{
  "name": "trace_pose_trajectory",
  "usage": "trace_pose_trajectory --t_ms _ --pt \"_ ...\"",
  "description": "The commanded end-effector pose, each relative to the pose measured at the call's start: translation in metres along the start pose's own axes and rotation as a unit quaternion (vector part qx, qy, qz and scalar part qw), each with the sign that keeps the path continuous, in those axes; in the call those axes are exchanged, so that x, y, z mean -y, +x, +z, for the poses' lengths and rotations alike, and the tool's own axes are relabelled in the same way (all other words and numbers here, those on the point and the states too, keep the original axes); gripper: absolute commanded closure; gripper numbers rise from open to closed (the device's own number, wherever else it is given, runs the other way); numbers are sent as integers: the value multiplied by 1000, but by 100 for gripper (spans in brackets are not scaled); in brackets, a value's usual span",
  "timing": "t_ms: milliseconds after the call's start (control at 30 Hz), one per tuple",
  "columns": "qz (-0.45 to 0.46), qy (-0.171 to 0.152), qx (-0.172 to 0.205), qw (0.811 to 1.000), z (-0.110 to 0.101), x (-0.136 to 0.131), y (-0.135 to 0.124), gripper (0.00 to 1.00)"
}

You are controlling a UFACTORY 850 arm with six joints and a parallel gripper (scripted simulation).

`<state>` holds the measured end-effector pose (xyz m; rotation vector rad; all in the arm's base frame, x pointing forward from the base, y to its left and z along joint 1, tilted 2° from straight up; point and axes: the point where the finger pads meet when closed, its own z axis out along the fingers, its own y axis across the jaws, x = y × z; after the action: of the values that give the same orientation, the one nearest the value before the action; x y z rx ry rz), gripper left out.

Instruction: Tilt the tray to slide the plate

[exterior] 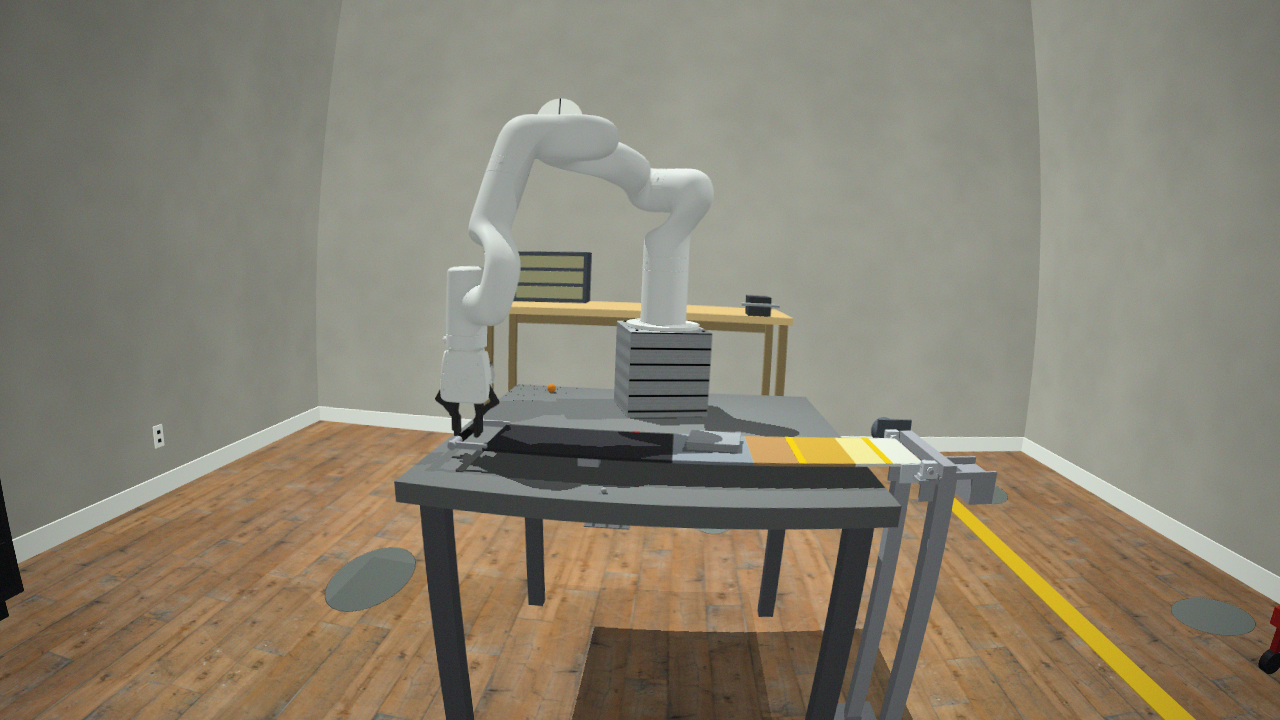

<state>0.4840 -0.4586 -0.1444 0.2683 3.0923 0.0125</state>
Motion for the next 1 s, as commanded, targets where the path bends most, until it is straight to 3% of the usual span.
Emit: trace_pose_trajectory --t_ms 0,467,967 --pt "0 1 1 1000 7 1 -1 60" --pt "0 1 1 1000 22 1 -1 60" --pt "0 1 1 1000 23 1 -1 60"
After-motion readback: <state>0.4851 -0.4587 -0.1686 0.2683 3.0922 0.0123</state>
